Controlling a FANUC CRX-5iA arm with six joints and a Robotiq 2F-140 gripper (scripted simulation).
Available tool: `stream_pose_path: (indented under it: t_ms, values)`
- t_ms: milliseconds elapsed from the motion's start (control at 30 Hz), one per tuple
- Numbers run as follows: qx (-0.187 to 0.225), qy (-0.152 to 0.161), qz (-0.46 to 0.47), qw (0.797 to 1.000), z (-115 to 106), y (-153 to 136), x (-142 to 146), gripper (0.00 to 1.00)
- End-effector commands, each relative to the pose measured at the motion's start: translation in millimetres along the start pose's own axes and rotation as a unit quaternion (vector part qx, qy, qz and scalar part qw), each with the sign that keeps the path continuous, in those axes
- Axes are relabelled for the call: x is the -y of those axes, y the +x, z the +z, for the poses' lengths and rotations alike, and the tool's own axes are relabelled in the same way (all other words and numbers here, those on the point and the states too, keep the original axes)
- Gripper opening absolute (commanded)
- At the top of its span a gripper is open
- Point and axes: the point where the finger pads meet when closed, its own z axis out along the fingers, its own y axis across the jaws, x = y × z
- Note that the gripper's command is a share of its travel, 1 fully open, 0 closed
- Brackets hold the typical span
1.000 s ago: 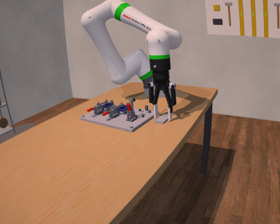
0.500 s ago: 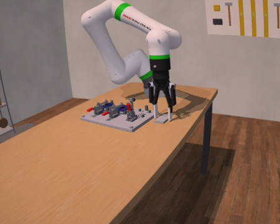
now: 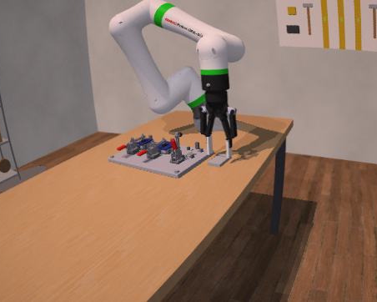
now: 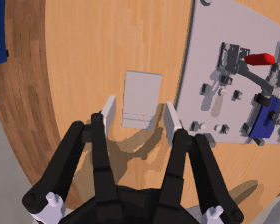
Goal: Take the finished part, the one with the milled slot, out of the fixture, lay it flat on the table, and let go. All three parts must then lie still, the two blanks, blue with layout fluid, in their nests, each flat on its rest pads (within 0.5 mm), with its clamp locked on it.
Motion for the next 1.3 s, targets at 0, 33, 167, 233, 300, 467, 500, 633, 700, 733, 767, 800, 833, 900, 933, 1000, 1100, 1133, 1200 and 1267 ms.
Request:
stream_pose_path:
  t_ms: [0,33,167,233,300,467,500,633,700,733,767,800,833,900,933,1000,1100,1133,1200,1267]
  values:
    - [0.000,0.000,0.000,1.000,-8,0,0,0.47]
    - [0.000,0.000,0.000,1.000,-8,0,0,0.47]
    - [0.000,0.000,0.000,1.000,-19,0,0,0.47]
    - [0.000,0.000,0.000,1.000,-27,0,0,0.47]
    - [0.000,0.000,0.000,1.000,-36,0,0,0.47]
    - [0.000,0.000,0.000,1.000,-56,0,0,0.47]
    - [0.000,0.000,0.000,1.000,-59,0,0,0.47]
    - [0.000,0.000,0.000,1.000,-66,0,0,0.47]
    - [0.000,0.000,0.000,1.000,-72,0,0,0.47]
    - [0.000,0.000,0.000,1.000,-74,0,0,0.47]
    - [0.000,0.000,0.000,1.000,-76,0,0,0.47]
    - [0.000,0.000,0.000,1.000,-78,0,0,0.47]
    - [0.000,0.000,0.000,1.000,-80,0,0,0.47]
    - [0.000,0.000,0.000,1.000,-82,0,0,0.47]
    - [0.000,0.000,0.000,1.000,-83,0,0,0.47]
    - [0.000,0.000,0.000,1.000,-84,0,0,0.47]
    - [0.000,0.000,0.000,1.000,-84,0,0,0.47]
    - [0.000,0.000,0.000,1.000,-84,0,0,0.47]
    - [0.000,0.000,0.000,1.000,-84,0,0,0.47]
    - [0.000,0.000,0.000,1.000,-84,0,0,0.47]
